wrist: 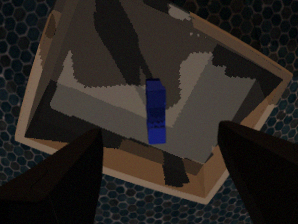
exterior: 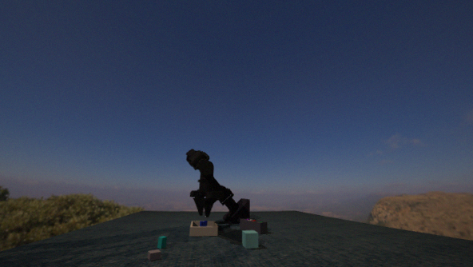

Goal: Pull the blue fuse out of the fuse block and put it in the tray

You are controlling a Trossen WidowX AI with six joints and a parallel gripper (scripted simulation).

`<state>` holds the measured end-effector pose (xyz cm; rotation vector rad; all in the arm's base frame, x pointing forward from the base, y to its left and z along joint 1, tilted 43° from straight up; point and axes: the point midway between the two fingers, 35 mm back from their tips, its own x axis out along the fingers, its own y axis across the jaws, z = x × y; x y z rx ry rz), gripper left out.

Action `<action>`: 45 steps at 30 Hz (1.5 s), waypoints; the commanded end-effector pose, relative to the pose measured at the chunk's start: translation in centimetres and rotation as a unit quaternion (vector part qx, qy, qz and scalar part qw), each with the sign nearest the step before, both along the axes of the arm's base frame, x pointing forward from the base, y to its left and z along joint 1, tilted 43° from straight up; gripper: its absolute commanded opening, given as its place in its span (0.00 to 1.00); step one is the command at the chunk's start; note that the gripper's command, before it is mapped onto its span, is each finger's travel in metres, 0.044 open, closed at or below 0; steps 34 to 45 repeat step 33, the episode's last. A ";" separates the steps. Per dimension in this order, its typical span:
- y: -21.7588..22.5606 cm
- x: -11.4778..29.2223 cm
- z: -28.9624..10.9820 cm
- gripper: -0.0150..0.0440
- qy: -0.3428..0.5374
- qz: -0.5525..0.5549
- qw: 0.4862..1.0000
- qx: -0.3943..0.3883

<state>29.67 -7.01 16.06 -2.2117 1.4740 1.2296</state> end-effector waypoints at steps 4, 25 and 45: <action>2.0 -0.5 2.0 0.81 0.002 0.001 1.000 0.001; 2.5 -0.7 2.4 0.81 0.007 0.002 1.000 0.002; 2.5 -0.7 2.4 0.81 0.007 0.002 1.000 0.002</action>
